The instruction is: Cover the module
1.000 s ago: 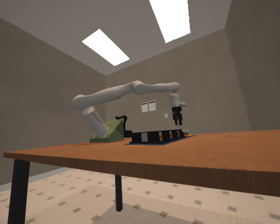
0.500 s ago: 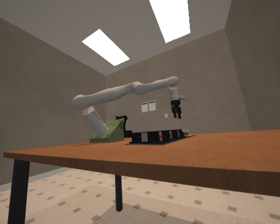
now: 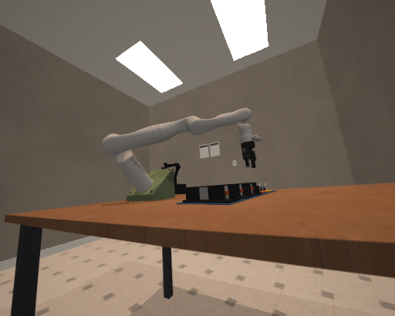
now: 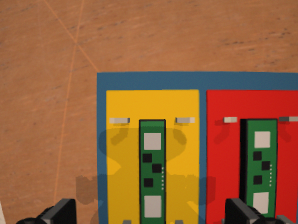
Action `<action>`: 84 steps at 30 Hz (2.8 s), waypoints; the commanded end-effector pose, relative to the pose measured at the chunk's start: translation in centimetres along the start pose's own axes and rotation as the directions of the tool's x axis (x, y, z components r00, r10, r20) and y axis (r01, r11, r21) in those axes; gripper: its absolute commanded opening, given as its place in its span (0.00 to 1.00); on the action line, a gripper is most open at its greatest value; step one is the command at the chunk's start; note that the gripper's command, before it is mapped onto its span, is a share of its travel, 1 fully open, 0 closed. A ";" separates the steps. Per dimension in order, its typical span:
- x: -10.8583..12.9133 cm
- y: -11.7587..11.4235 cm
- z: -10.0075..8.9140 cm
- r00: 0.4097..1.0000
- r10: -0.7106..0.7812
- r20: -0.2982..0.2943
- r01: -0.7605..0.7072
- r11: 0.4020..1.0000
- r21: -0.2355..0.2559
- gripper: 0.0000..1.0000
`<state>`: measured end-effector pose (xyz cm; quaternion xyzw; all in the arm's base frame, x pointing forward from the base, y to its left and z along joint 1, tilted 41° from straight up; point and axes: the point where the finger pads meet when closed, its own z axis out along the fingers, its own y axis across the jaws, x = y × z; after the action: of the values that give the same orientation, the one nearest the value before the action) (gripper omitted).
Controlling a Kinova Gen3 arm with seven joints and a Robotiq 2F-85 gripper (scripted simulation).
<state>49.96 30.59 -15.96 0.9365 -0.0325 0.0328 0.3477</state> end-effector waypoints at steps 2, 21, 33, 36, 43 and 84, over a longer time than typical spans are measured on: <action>0.0 0.0 -0.1 1.000 0.000 -0.001 0.000 1.000 0.001 1.00; 0.1 -0.1 0.5 1.000 0.000 0.003 0.000 1.000 -0.004 1.00; 0.1 -0.1 0.8 1.000 0.000 0.007 0.000 1.000 -0.009 1.00; 0.0 0.0 0.8 1.000 0.000 0.002 0.000 1.000 -0.003 1.00; 0.0 0.0 0.8 1.000 0.000 0.002 0.000 1.000 -0.003 1.00; -0.1 12.0 0.8 1.000 0.000 0.007 0.000 1.000 -0.010 1.00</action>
<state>48.74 21.52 -9.54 0.9232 -0.0437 -0.0005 0.3817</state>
